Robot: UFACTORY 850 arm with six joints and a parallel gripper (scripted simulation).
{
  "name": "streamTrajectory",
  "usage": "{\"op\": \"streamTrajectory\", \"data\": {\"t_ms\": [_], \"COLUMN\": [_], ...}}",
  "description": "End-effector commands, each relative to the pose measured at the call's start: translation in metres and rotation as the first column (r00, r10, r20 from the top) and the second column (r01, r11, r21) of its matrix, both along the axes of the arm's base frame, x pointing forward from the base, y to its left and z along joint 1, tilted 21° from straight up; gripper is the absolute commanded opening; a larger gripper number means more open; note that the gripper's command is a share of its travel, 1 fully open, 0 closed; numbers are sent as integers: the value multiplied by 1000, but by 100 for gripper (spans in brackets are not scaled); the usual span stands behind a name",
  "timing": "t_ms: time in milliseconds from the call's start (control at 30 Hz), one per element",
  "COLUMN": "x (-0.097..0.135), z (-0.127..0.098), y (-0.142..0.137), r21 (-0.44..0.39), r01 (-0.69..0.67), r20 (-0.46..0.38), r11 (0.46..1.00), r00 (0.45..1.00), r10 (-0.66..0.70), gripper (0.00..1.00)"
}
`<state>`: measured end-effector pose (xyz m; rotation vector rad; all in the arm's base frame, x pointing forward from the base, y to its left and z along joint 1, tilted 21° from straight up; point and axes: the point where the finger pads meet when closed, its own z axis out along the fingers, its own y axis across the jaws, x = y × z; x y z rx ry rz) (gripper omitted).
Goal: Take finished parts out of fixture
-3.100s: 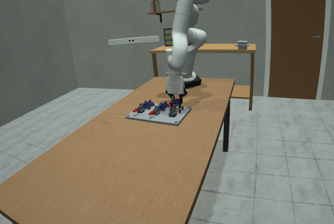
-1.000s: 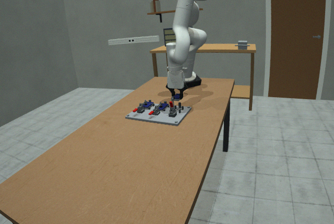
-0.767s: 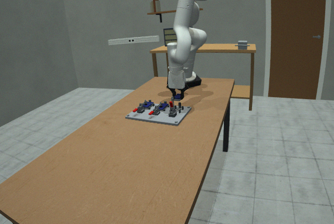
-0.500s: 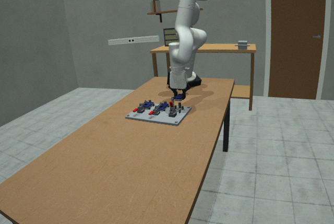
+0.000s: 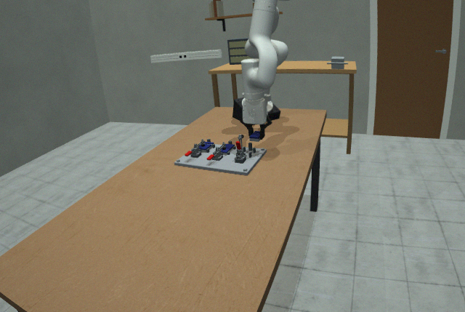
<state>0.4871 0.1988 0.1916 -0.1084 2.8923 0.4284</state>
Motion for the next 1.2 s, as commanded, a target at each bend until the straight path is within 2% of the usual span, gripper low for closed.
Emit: {"op": "streamTrajectory", "data": {"t_ms": [0,467,1167], "x": [0,-3,-6], "z": [3,11,18], "y": [7,37,60], "r21": [-2,-2,-2], "r01": [1,1,1], "r20": [0,0,0], "r11": [1000,1000,1000], "r00": [1000,1000,1000], "r10": [-1,-1,-1], "gripper": [0,0,0]}}
